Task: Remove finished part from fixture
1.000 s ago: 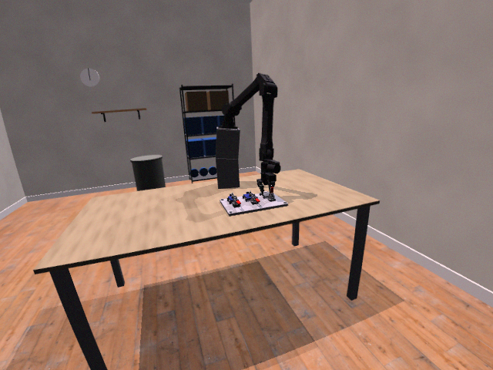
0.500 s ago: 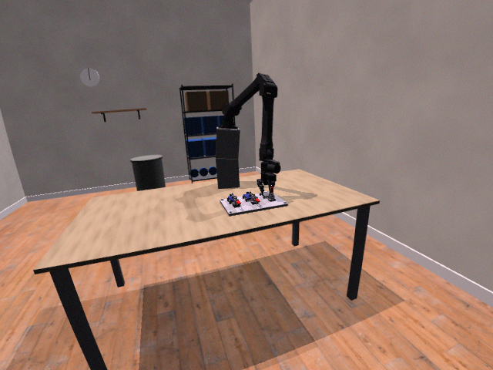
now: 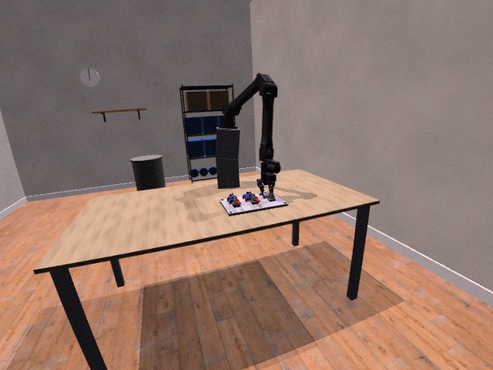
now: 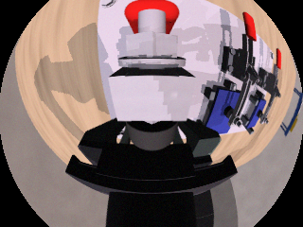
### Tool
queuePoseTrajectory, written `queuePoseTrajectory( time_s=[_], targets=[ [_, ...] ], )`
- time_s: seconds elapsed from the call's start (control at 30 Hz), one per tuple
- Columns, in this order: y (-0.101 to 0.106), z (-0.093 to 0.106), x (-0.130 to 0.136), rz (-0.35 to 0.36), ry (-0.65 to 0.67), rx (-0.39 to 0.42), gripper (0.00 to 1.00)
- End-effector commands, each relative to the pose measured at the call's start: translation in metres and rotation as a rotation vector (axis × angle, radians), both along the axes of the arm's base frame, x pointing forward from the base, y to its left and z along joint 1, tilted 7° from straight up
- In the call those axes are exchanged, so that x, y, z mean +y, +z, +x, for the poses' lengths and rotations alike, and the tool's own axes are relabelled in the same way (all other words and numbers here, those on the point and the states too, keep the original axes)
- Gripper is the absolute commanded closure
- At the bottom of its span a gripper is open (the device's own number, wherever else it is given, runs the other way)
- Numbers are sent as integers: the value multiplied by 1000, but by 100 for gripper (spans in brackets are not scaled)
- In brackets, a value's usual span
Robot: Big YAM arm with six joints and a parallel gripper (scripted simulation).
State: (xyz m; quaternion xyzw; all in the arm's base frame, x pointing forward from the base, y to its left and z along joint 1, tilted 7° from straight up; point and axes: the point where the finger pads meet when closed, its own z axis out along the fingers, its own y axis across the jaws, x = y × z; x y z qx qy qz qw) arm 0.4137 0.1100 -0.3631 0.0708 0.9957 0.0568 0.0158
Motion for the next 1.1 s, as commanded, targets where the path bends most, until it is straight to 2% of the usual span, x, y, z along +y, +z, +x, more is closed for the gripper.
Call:
queuePoseTrajectory(
  time_s=[0.0,0.43,0.6,1.07],
  targets=[
    [-8,-7,4,-3,10,8,100],
    [-7,-11,2,-6,11,18,100],
    [12,5,5,1,10,-12,100],
    [23,4,-1,0,8,-7,100]
  ],
)
